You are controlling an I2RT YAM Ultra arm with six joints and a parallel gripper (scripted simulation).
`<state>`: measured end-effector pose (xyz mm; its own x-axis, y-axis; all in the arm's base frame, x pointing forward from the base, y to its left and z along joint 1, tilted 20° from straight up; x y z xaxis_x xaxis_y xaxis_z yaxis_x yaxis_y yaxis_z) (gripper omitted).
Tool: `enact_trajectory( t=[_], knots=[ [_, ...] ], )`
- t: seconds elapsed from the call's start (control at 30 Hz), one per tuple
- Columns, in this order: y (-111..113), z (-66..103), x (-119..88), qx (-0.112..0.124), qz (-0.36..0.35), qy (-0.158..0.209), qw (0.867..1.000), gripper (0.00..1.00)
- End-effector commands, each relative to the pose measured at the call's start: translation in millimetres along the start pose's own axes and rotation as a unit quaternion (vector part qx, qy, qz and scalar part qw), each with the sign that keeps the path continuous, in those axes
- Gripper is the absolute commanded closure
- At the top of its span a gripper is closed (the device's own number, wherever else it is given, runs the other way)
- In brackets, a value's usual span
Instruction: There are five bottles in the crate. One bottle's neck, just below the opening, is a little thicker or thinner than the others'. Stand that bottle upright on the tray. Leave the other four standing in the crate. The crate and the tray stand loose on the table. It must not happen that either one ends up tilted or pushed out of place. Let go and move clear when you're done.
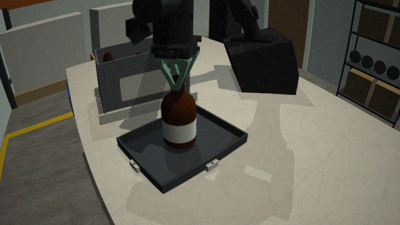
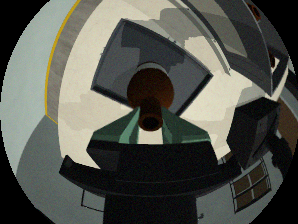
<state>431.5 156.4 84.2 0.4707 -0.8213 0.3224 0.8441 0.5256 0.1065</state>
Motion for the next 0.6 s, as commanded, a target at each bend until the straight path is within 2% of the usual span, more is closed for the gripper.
enact_trajectory(
  t=[0.0,0.07,0.3,0.33,0.4,0.57],
  knots=[
    [1.3,13.4,2.9,0.017,0.001,-0.007,1.000,1.00],
    [4.2,17.1,3.9,0.022,0.000,-0.007,1.000,1.00],
    [1.6,12.8,2.2,0.018,0.002,-0.006,1.000,1.00],
    [9.0,22.1,6.3,0.030,-0.003,-0.008,1.000,1.00],
    [11.8,22.0,6.9,0.035,-0.005,-0.008,0.999,1.00],
    [10.1,21.6,7.1,0.032,-0.004,-0.008,0.999,1.00]
  ],
)
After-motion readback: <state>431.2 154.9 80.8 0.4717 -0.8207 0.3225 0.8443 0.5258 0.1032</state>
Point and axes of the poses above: the point where the finger pads meet when closed, its own z axis back along the fingers, its own y axis across the jaws, x = y × z, the point moved 1 cm from there along z, back along the fingers, and after that the axes turned 2 degrees about -z, right-handed, at the moved point
